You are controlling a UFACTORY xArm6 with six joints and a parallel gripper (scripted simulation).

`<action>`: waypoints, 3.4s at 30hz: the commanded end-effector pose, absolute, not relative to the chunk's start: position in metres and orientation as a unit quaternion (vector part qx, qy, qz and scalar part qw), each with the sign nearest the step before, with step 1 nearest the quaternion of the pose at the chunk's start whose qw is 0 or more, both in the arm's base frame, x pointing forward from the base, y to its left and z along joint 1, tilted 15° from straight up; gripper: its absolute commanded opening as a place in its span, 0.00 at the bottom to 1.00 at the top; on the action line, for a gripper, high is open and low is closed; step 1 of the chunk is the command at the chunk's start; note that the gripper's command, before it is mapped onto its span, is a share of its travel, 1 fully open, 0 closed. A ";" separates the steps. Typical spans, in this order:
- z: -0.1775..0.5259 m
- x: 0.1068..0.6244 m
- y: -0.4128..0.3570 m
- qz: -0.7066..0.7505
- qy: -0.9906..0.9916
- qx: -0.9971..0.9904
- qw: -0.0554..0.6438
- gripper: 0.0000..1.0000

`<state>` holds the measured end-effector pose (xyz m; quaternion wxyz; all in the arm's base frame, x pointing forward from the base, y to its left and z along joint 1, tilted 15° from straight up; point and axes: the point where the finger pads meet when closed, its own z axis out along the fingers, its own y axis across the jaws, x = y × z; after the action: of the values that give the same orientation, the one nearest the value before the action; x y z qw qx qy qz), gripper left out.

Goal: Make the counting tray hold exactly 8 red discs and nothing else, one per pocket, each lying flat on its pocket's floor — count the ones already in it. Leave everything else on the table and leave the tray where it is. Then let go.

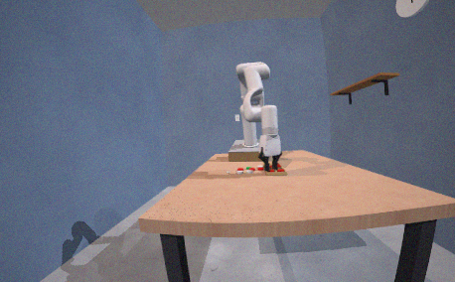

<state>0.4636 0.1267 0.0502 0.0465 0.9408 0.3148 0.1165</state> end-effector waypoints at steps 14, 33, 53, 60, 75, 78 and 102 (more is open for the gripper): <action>0.052 0.465 0.127 0.118 0.315 0.940 0.047 0.47; 0.086 0.457 0.127 0.118 0.315 0.941 0.048 0.47; 0.148 0.440 0.128 0.118 0.315 0.940 0.047 0.47; 0.148 0.440 0.128 0.118 0.315 0.940 0.047 0.47; 0.148 0.440 0.128 0.118 0.315 0.940 0.047 0.47; 0.146 0.438 0.120 0.119 0.289 0.949 0.043 0.47; 0.098 0.373 -0.032 0.123 -0.322 0.938 -0.035 0.47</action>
<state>0.3701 -0.0329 0.1065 -0.0343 0.9391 -0.3189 0.1236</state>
